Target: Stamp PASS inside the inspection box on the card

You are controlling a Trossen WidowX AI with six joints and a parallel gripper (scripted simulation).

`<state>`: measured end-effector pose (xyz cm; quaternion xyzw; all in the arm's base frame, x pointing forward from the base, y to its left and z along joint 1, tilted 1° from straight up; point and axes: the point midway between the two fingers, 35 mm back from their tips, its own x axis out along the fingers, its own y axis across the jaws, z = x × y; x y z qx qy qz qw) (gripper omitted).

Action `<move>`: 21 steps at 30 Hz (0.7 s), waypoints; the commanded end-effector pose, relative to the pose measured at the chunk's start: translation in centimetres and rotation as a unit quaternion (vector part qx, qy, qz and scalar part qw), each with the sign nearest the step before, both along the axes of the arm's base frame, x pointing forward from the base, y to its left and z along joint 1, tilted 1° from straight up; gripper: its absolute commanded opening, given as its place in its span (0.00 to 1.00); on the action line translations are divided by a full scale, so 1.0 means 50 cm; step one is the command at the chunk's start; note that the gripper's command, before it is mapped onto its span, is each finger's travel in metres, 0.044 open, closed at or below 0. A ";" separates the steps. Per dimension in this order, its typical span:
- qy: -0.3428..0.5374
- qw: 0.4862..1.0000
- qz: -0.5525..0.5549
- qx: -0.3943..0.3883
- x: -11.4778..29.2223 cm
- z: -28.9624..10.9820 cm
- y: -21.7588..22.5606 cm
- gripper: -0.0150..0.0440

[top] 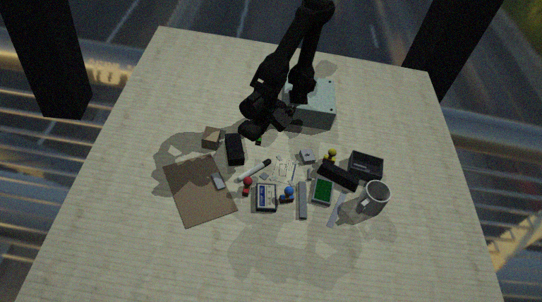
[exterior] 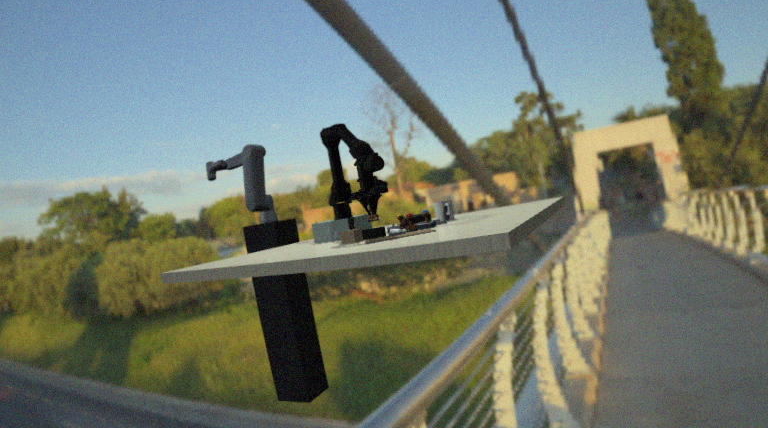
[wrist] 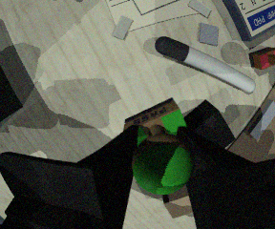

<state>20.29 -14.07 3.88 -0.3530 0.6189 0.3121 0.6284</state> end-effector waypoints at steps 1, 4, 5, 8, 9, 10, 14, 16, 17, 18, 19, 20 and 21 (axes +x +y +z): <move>0.001 1.000 0.003 0.002 -0.001 -0.014 0.001 0.25; 0.001 1.000 0.003 0.002 0.000 -0.023 0.001 0.25; 0.001 1.000 0.003 0.002 0.000 -0.027 0.001 0.25; 0.001 1.000 0.003 0.002 0.001 -0.036 0.000 0.25; 0.001 1.000 0.003 0.002 0.001 -0.040 0.000 0.25; 0.001 1.000 0.003 0.002 0.001 -0.043 0.000 0.25; 0.001 1.000 0.003 0.002 0.001 -0.057 0.000 0.25; 0.001 1.000 0.003 0.002 0.001 -0.063 0.000 0.25; 0.001 1.000 0.003 0.002 0.001 -0.066 0.000 0.25; 0.001 1.000 0.003 0.002 0.001 -0.070 0.000 0.25; 0.001 1.000 0.003 0.002 0.001 -0.073 0.000 0.25; 0.001 1.000 0.003 0.002 0.001 -0.076 0.000 0.25; 0.001 1.000 0.003 0.002 0.001 -0.080 0.000 0.25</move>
